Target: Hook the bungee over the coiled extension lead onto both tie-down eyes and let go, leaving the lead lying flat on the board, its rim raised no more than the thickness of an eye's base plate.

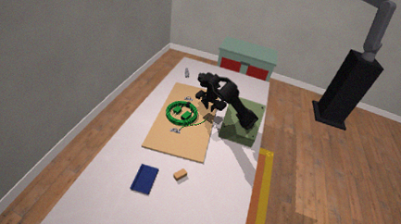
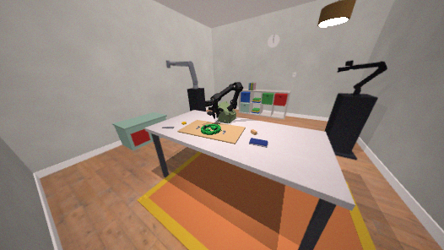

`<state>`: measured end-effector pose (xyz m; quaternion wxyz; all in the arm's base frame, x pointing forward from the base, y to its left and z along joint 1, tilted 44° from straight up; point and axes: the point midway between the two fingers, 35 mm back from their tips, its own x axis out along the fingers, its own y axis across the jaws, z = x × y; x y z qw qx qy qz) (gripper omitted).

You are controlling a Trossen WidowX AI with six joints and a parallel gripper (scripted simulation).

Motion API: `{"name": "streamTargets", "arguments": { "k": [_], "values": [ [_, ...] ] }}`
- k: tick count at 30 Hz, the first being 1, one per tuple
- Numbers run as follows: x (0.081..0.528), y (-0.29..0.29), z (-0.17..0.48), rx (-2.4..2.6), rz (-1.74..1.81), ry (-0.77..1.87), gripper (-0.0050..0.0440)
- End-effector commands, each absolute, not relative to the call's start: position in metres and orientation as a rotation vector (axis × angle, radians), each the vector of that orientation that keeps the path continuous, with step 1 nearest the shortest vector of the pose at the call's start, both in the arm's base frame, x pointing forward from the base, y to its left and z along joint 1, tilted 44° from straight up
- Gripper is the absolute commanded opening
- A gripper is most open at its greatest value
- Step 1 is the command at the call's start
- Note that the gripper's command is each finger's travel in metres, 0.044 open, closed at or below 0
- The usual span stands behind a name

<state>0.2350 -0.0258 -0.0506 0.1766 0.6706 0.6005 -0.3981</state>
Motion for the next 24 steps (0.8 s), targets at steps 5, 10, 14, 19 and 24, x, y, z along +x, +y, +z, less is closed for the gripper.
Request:
{"name": "streamTargets", "arguments": {
  "k": [5, 10, 14, 19, 24],
  "values": [
    [0.237, -0.014, -0.063, 1.901, -1.130, 1.695, 0.0150],
    [0.237, -0.006, -0.071, 1.902, -1.132, 1.695, 0.0150],
    [0.237, -0.001, -0.076, 1.903, -1.134, 1.695, 0.0150],
    [0.237, 0.005, -0.082, 1.904, -1.135, 1.695, 0.0150],
    [0.236, 0.011, -0.087, 1.905, -1.136, 1.696, 0.0150]
  ]
}}
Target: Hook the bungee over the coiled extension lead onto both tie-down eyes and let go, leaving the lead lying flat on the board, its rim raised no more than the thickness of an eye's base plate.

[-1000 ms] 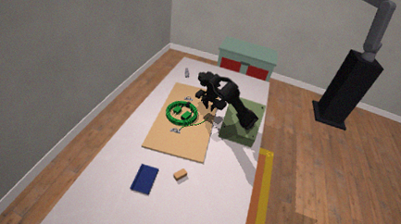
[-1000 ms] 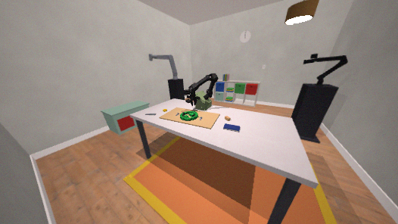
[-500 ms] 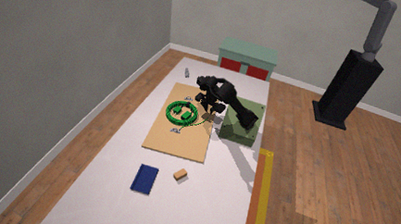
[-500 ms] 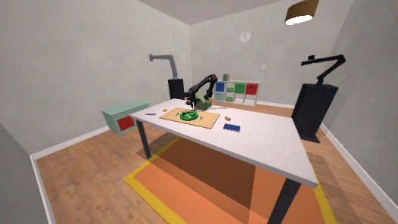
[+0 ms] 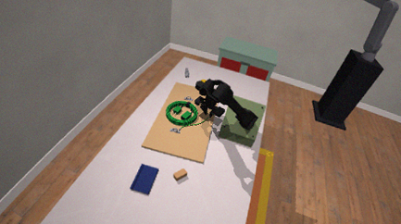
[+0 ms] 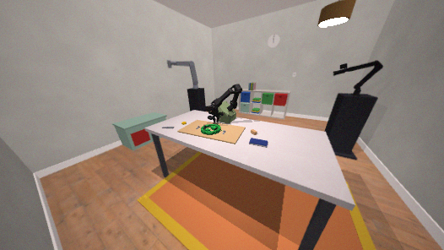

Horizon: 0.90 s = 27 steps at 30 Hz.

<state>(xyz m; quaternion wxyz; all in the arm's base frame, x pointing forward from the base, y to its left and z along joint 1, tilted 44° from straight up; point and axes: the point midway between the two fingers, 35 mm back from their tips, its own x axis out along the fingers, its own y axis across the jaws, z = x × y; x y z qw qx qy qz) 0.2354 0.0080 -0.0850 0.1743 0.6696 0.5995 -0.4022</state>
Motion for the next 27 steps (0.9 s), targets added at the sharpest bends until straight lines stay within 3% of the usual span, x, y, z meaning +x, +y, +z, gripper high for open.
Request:
{"name": "streamTargets", "arguments": {
  "k": [1, 27],
  "values": [
    [0.2360, 0.0124, -0.0884, 1.906, -1.136, 1.695, 0.0150],
    [0.2359, 0.0181, -0.0945, 1.914, -1.135, 1.693, 0.0150]
  ]
}}
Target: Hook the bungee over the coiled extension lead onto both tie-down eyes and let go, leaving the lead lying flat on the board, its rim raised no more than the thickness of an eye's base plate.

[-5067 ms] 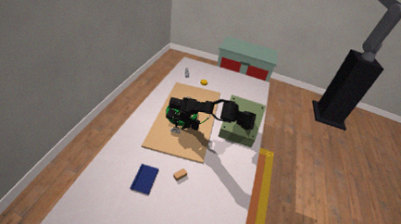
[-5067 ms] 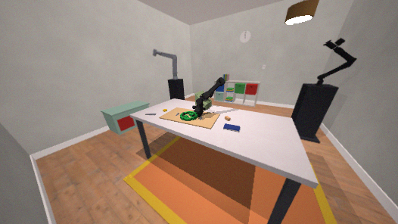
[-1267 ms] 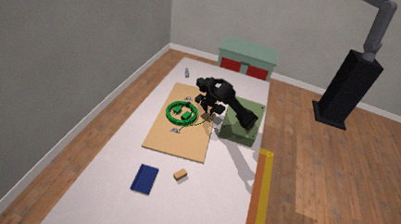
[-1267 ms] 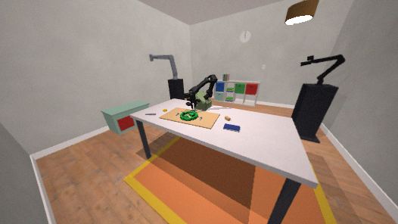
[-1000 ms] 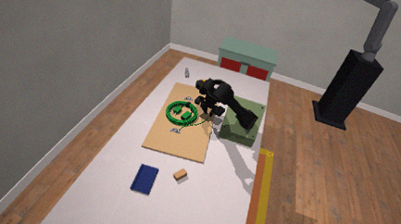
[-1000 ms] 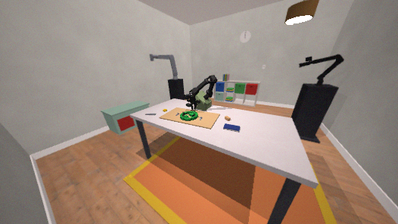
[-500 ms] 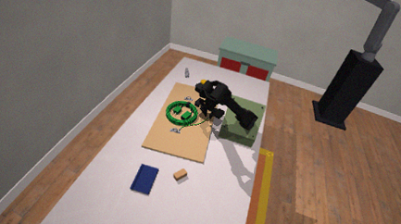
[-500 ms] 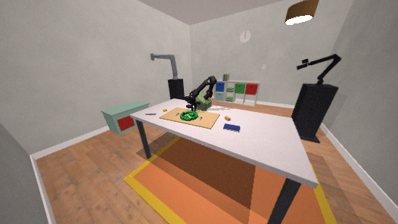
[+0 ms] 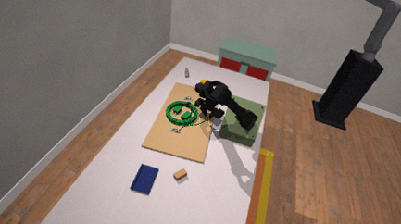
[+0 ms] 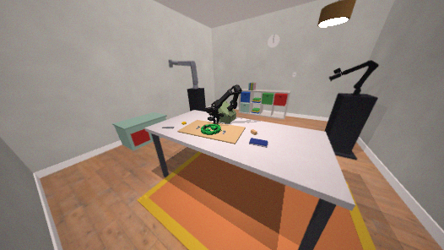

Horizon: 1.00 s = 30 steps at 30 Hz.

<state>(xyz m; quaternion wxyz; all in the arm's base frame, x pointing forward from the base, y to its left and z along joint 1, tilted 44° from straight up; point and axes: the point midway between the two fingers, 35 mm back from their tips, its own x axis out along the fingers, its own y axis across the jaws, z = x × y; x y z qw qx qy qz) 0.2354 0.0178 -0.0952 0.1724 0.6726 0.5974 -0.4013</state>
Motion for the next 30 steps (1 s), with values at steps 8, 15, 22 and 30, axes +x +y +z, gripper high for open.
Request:
{"name": "streamTargets", "arguments": {
  "k": [8, 15, 22, 30],
  "values": [
    [0.2359, 0.0185, -0.0949, 1.914, -1.135, 1.693, 0.0150],
    [0.2372, 0.0185, -0.0947, 1.905, -1.138, 1.691, 0.0102],
    [0.2372, 0.0185, -0.0947, 1.905, -1.138, 1.691, 0.0055],
    [0.2372, 0.0185, -0.0947, 1.905, -1.138, 1.691, 0.0002]
  ]
}}
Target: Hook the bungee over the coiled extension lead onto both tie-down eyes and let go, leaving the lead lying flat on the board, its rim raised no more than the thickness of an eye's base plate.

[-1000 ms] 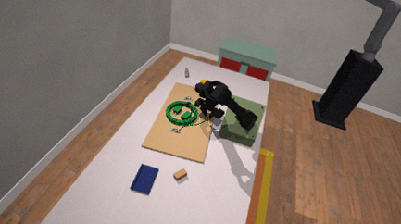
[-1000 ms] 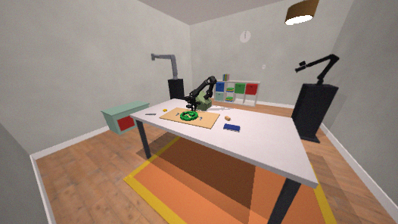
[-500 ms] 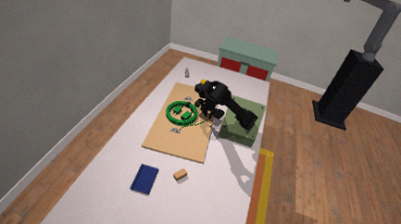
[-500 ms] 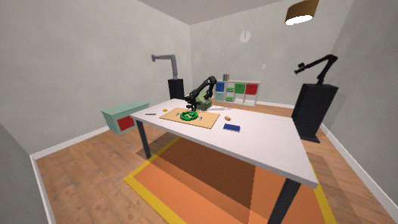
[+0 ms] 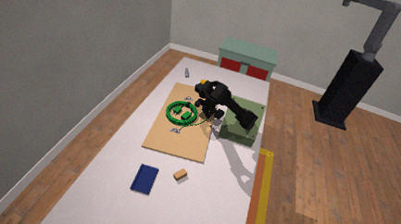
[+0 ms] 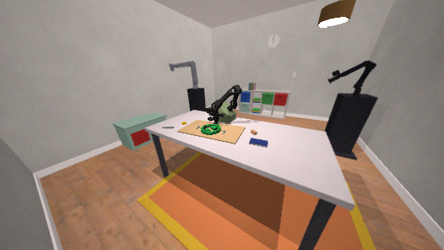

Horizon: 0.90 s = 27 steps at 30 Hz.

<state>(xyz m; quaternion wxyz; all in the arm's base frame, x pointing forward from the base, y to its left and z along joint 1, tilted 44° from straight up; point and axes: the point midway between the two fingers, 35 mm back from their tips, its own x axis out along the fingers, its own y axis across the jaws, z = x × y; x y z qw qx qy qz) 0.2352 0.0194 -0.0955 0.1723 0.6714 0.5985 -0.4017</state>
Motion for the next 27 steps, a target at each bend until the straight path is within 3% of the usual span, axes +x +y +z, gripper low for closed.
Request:
{"name": "streamTargets", "arguments": {
  "k": [1, 16, 27],
  "values": [
    [0.237, 0.018, -0.095, 1.905, -1.138, 1.691, 0.0002],
    [0.243, 0.003, -0.080, 1.900, -1.121, 1.675, -0.0005],
    [0.244, -0.009, -0.067, 1.897, -1.118, 1.675, -0.0050]
  ]
}}
